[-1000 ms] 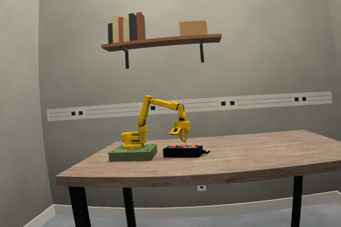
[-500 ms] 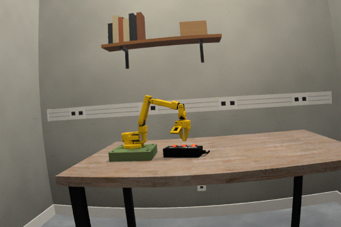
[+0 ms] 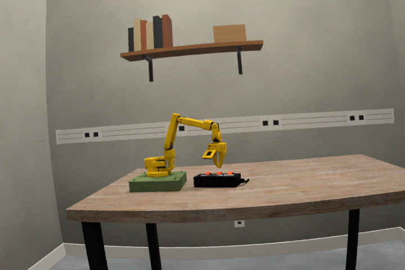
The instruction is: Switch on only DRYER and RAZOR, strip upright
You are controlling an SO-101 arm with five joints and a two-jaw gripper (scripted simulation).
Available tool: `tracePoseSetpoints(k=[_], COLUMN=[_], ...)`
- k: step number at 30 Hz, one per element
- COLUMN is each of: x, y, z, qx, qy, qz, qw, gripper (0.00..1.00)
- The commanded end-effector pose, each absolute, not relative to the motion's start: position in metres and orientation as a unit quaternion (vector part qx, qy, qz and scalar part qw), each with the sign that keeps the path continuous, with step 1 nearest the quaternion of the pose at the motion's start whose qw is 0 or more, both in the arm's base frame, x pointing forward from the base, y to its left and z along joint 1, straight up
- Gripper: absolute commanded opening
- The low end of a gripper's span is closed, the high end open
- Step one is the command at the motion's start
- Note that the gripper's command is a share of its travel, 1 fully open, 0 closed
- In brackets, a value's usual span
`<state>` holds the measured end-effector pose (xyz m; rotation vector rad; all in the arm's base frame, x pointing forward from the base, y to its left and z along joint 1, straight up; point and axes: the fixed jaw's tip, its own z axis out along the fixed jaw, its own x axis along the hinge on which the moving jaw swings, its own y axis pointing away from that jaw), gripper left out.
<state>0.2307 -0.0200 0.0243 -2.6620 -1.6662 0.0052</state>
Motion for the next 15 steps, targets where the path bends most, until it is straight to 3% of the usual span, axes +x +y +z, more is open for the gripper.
tracePoseSetpoints(k=[1,15], x=[0.2307,0.2307], y=[-0.0181,-0.0181], z=[0.0257,0.0236], qx=[-0.843,-0.843], qy=[-0.538,-0.538], qz=[-0.001,-0.001], qw=[-0.001,-0.001], gripper=[0.00,0.00])
